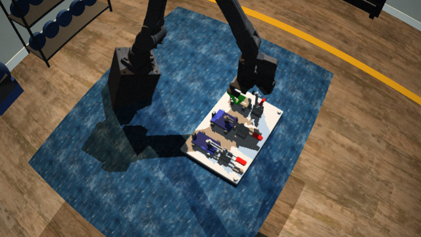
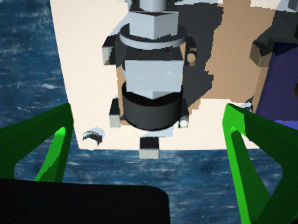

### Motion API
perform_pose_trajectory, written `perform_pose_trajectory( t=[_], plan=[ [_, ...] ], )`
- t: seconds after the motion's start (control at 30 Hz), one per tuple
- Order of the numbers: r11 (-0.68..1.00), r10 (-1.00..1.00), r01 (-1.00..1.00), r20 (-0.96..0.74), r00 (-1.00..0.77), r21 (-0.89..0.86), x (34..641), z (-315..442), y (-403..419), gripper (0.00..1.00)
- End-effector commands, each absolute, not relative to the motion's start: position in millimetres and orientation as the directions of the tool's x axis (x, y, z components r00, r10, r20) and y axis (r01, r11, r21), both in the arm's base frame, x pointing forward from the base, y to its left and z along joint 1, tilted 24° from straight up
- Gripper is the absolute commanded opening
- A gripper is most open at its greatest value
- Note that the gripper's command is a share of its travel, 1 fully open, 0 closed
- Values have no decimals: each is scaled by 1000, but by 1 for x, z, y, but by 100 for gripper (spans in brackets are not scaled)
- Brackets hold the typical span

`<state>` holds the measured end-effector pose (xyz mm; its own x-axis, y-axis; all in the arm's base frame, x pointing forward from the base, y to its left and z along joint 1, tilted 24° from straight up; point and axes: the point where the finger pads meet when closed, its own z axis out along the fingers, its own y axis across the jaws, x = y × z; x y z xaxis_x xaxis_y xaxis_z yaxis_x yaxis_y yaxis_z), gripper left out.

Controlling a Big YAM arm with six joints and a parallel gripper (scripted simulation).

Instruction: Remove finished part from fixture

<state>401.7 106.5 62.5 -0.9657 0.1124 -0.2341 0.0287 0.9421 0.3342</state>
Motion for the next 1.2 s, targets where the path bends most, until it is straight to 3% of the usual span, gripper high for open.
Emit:
perform_pose_trajectory(
  t=[0.0, 1.17],
  plan=[
    [941, 118, 27, -249, -961, 338, 419, 74, 113, 92],
    [940, 117, 23, -257, -959, 339, 422, 75, 113, 92]
  ],
)
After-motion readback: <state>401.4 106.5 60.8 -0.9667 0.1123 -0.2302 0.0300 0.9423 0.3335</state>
